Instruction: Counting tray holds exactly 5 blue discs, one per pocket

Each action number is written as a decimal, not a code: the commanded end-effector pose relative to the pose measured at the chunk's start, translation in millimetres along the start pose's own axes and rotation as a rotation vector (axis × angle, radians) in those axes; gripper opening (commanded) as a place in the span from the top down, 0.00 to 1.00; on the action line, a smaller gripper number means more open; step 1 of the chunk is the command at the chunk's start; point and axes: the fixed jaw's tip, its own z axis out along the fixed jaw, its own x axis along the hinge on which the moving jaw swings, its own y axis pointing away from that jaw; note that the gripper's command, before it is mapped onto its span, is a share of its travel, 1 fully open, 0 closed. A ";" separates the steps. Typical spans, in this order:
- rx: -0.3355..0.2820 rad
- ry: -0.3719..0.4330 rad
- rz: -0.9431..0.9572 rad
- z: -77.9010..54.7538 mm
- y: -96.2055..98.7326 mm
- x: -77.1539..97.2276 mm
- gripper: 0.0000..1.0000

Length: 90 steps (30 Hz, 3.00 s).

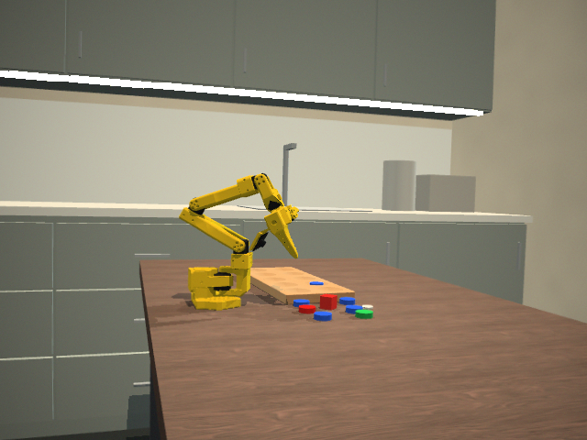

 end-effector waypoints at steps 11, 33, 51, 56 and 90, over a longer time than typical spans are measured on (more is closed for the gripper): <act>0.048 0.045 -0.270 -9.9 -11.1 -4.7 0.00; 0.049 0.019 -0.273 -12.6 -24.4 -31.7 0.00; 0.057 -0.004 -0.272 -2.9 -29.0 -51.2 0.00; 0.057 -0.004 -0.272 -2.9 -29.0 -51.2 0.00; 0.057 -0.004 -0.272 -2.9 -29.0 -51.2 0.00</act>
